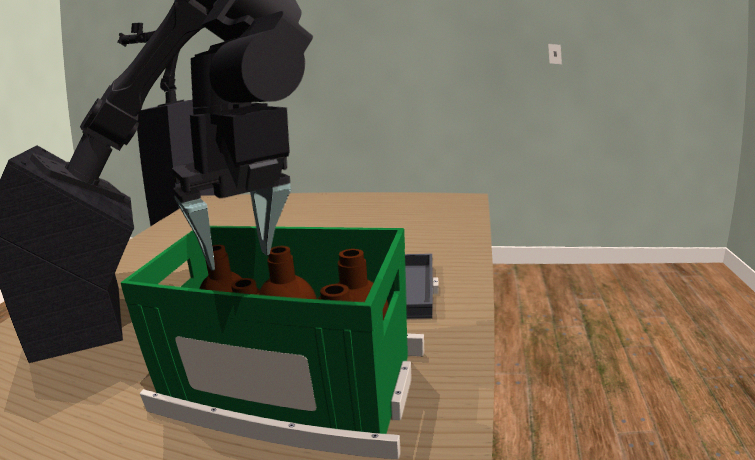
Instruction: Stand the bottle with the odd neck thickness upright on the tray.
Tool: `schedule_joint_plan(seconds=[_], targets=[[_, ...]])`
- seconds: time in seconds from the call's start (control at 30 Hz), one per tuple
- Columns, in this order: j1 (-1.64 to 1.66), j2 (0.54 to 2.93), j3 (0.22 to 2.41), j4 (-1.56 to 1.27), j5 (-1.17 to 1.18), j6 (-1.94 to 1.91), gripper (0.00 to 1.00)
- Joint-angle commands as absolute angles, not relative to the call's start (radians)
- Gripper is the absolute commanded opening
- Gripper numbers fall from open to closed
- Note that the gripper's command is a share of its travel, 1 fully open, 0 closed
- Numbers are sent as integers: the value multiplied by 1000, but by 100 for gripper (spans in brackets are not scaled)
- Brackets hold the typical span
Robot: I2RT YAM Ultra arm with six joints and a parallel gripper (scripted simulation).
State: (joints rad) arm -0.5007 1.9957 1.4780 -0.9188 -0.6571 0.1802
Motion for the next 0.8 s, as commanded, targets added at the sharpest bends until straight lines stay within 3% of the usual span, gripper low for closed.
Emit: schedule_joint_plan(seconds=[0.0,0.77], targets=[[-511,1999,1470,-885,-651,197,61],[-503,2001,1463,-869,-650,204,61]])
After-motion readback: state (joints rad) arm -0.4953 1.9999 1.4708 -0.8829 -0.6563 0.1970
